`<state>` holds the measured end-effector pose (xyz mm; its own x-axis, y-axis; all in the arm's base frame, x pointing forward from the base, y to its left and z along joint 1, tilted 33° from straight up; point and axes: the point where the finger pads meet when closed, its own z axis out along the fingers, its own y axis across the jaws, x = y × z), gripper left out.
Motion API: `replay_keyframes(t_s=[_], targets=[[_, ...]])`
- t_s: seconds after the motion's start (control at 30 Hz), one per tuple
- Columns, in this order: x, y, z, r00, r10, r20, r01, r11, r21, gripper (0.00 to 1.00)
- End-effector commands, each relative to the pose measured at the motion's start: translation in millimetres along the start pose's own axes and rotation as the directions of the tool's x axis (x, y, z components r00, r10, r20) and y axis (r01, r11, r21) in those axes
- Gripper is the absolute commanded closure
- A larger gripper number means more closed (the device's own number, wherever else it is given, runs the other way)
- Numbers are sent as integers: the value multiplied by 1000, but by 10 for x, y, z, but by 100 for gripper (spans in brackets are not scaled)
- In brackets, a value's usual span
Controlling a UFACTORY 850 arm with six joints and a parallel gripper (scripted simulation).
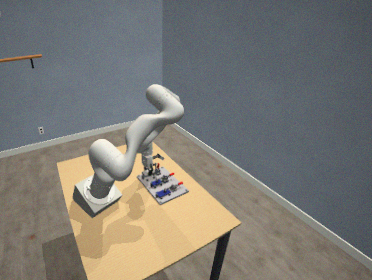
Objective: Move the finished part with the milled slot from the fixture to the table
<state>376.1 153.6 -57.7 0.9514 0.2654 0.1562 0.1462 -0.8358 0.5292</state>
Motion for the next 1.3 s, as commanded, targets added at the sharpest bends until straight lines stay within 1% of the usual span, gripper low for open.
replay_keyframes(t_s=[0.0,0.8,0.97,1.27], targets=[[6,-3,-54,1000,0,-1,0,1000,0,100],[3,-3,-103,1000,0,-1,0,1000,0,100],[-12,-3,-164,1000,0,-1,0,1000,0,100],[-54,-3,-344,1000,0,-1,0,1000,0,100]])
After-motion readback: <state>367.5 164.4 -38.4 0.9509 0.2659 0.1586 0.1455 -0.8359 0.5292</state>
